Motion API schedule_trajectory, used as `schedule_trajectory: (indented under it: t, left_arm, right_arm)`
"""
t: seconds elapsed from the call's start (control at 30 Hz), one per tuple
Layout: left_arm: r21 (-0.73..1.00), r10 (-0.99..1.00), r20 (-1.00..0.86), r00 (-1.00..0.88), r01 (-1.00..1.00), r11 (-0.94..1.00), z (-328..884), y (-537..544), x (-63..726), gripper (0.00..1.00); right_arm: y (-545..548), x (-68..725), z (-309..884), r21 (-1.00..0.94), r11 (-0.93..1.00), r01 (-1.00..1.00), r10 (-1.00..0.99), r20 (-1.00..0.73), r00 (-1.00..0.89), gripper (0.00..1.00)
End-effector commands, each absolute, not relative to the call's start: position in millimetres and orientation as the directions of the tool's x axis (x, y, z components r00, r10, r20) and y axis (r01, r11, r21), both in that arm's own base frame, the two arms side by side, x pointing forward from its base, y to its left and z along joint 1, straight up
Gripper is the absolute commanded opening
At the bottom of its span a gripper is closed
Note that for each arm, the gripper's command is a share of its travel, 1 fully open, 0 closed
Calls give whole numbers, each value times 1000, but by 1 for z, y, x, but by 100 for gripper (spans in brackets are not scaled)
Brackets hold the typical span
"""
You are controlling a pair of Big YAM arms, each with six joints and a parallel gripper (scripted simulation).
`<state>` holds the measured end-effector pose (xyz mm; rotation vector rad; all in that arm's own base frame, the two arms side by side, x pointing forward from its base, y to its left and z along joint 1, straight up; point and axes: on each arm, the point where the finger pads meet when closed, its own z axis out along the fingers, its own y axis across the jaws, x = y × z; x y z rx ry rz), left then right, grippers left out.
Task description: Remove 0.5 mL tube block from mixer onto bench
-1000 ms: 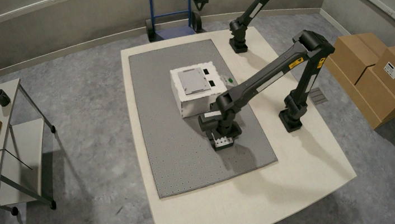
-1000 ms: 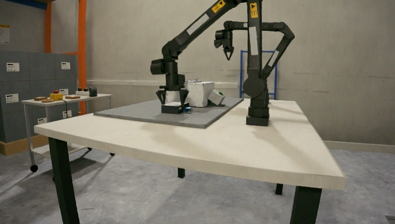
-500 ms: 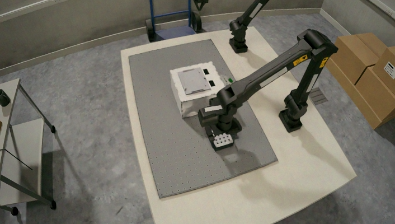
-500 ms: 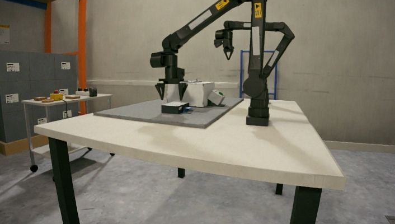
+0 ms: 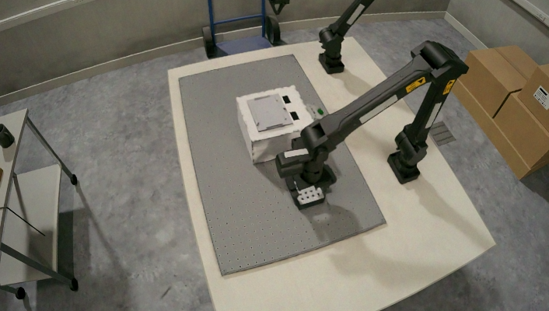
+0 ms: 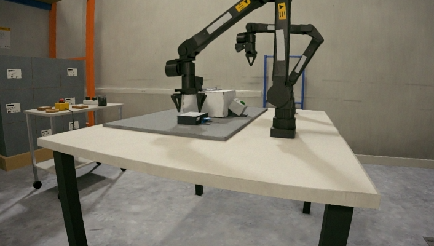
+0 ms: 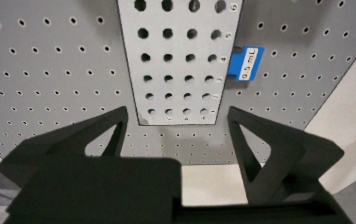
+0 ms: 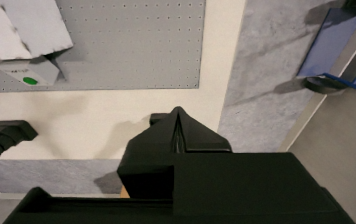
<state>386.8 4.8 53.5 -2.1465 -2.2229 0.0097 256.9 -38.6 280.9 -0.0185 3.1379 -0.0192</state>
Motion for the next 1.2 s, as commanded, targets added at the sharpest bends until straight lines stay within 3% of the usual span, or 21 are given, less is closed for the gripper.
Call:
schedule_trajectory:
  t: [0.0,1.17]
  left_arm:
    - [-48,999,31,-34,998,35,50,8,389,100]
    - [3,999,28,-31,1000,31,118,13,398,100]
  right_arm:
    - [-41,255,283,-13,1000,-3,-3,-2,-1000,0]
    - [-42,265,302,-20,1000,-2,-3,-50,-999,0]
